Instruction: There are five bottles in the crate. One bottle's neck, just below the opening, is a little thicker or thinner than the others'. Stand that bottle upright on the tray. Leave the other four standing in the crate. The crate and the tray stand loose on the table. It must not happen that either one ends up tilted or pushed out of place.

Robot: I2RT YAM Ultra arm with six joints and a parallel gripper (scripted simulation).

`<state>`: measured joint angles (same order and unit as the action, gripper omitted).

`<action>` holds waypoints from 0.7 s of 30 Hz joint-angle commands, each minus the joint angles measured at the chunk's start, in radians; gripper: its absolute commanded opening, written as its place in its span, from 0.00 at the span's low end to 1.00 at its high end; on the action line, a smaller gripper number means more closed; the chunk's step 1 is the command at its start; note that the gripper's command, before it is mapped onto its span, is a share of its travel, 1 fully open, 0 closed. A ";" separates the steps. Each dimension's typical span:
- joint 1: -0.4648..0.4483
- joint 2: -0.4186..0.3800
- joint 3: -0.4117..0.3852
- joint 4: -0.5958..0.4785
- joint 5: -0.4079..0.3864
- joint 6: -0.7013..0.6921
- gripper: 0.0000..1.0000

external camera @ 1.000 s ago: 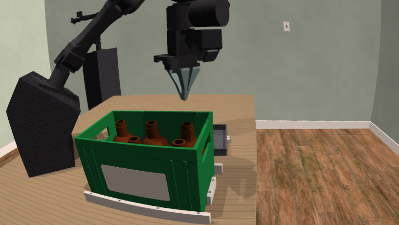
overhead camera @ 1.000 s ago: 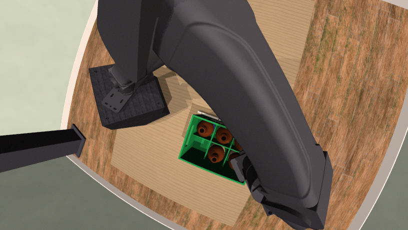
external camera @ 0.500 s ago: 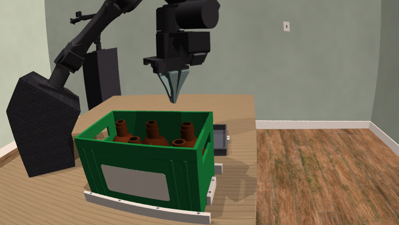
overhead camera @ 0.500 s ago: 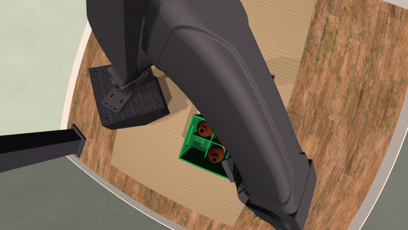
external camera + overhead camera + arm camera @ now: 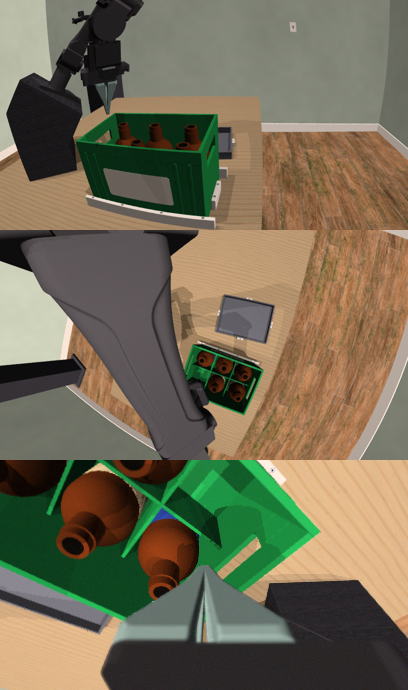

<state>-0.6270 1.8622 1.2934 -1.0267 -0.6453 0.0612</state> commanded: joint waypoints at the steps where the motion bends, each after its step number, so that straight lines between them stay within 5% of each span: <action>1: -0.072 -0.057 -0.085 0.068 -0.017 -0.110 0.00; 21: -0.088 -0.065 -0.110 0.085 -0.030 -0.128 0.00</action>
<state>-0.6952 1.8294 1.1873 -0.9569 -0.6678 -0.0589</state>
